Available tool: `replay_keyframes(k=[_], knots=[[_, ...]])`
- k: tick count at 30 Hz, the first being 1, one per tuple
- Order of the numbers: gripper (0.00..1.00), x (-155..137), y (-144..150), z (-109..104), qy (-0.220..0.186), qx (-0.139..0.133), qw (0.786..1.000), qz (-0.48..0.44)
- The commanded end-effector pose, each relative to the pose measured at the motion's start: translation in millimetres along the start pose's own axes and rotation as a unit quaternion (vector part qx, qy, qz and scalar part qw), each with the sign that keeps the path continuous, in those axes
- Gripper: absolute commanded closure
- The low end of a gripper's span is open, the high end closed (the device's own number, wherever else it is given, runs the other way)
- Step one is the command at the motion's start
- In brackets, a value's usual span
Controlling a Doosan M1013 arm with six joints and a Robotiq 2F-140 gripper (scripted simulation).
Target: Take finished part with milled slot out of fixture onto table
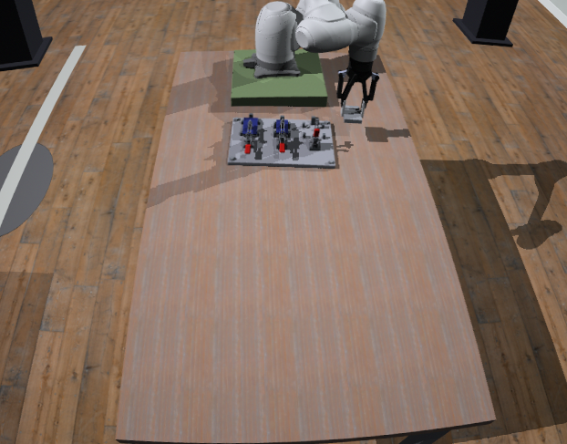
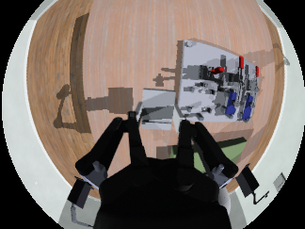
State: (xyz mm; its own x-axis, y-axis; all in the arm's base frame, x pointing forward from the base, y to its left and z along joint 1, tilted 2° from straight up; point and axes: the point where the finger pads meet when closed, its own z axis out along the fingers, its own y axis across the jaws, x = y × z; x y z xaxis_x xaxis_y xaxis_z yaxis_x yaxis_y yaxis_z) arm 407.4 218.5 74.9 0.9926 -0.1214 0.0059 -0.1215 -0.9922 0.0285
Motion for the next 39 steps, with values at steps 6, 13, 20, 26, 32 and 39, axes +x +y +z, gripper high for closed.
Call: replay_keyframes(k=[6,13,20,26,32,39], knots=[[1.00,0.0,0.0,5.8,0.000,0.000,1.000,0.000],[1.00,0.0,0.0,16.2,0.000,0.000,1.000,0.000],[1.00,0.0,0.0,30.2,0.000,0.000,1.000,0.000],[1.00,0.0,0.0,45.6,0.000,0.000,1.000,0.000],[1.00,0.0,0.0,55.5,0.000,0.000,1.000,0.000],[1.00,0.0,0.0,69.8,0.000,0.000,1.000,0.000]])
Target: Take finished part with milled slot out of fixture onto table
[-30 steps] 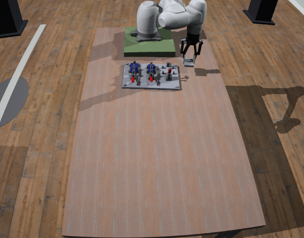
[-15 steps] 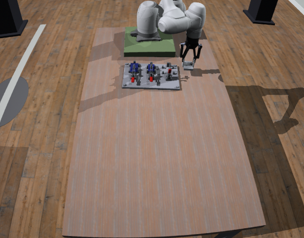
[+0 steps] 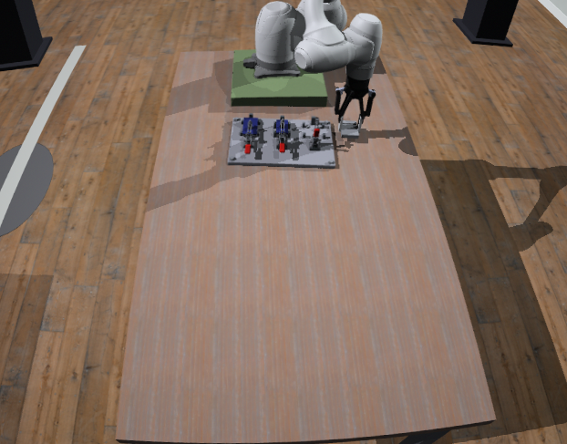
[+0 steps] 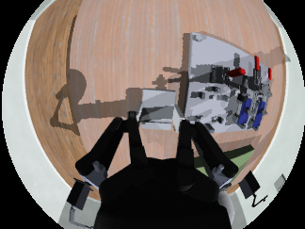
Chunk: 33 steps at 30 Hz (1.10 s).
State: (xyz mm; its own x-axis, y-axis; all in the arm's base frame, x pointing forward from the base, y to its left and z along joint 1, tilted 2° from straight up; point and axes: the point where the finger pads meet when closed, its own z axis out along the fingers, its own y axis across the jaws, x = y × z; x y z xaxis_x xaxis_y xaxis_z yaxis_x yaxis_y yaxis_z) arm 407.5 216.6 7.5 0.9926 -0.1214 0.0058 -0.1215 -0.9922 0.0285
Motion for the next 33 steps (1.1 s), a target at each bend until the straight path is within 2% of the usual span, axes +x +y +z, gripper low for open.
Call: replay_keyframes(k=[1,14,33], knots=[[1.00,0.0,0.0,4.0,0.000,0.000,1.000,0.000],[1.00,0.0,0.0,14.1,0.000,0.000,1.000,0.000],[1.00,0.0,0.0,14.7,0.000,0.000,1.000,0.000]])
